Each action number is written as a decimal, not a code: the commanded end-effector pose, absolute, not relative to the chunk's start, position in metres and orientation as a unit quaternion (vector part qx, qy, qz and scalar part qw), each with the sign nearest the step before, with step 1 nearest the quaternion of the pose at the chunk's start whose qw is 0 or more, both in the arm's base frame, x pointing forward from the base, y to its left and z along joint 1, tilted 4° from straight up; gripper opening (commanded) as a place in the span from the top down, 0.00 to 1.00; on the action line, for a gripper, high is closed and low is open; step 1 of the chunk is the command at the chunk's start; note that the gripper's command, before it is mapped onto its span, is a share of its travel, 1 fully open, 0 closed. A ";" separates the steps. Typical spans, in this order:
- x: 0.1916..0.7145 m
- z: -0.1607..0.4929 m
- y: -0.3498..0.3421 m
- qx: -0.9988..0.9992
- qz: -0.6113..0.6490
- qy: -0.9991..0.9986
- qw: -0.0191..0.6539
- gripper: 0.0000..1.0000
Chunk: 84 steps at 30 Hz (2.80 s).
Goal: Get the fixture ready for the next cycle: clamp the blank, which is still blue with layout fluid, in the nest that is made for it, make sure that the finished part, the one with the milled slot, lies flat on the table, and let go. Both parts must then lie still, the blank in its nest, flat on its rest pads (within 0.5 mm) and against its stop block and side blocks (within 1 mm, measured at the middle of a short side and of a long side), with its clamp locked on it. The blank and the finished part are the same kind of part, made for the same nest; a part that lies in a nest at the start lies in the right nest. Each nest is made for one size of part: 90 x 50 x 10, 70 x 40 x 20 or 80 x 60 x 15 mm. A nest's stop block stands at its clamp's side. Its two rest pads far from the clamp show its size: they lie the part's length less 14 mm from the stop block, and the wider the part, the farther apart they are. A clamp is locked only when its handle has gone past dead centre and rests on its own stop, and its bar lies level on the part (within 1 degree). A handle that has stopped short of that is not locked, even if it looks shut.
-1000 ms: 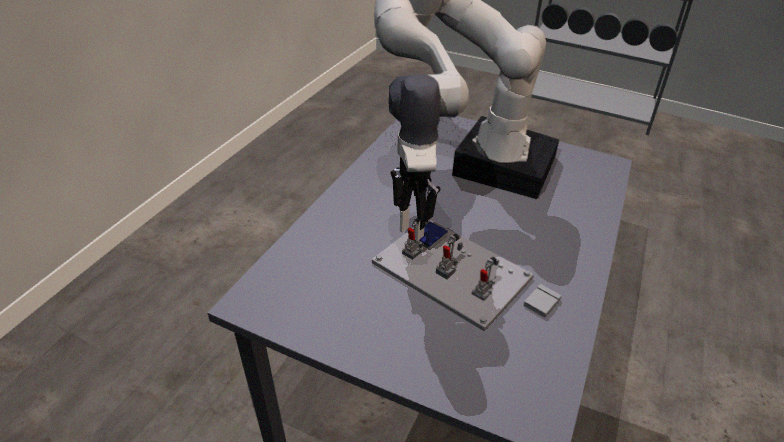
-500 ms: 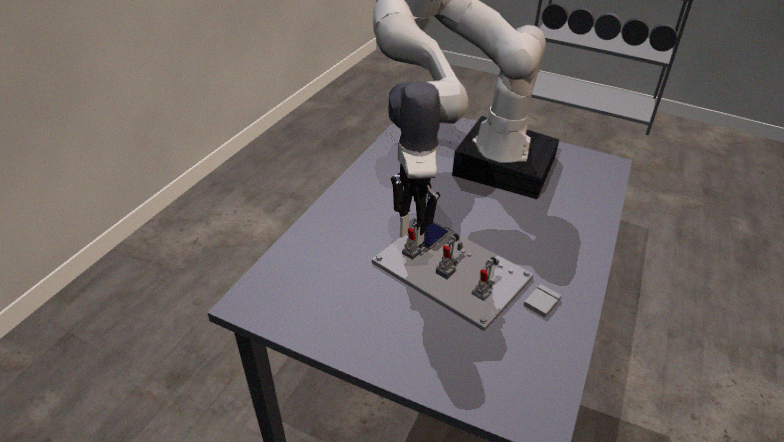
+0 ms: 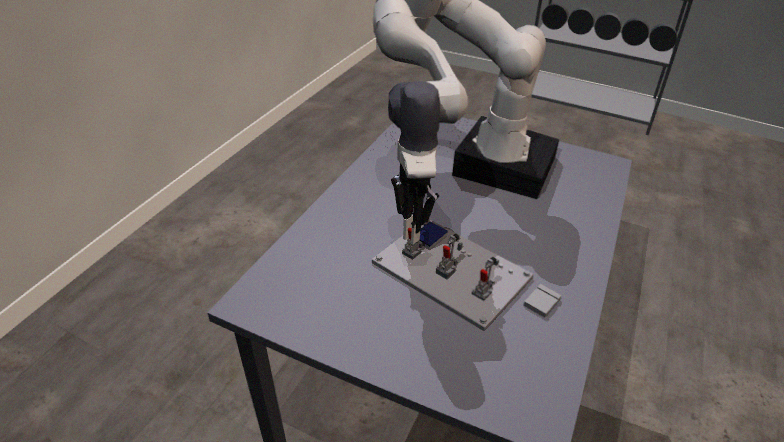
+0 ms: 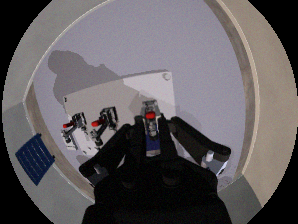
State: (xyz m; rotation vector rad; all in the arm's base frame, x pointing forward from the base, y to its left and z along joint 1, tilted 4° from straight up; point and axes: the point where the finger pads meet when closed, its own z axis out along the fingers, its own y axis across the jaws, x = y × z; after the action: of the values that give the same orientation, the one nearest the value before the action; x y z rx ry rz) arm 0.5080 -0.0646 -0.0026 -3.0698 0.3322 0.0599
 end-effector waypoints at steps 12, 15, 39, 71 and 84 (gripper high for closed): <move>0.510 -0.003 -0.063 -0.993 0.018 0.110 0.028 1.00; 0.510 -0.003 -0.063 -0.993 0.018 0.110 0.028 1.00; 0.511 -0.003 -0.064 -0.993 0.018 0.110 0.028 1.00; 0.521 -0.004 -0.066 -0.993 0.018 0.110 0.028 1.00; 0.529 -0.006 -0.068 -0.993 0.018 0.110 0.028 1.00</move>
State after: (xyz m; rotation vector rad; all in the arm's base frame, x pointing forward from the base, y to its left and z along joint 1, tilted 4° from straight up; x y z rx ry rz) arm 0.5225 -0.0678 -0.0045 -3.0673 0.3535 0.0724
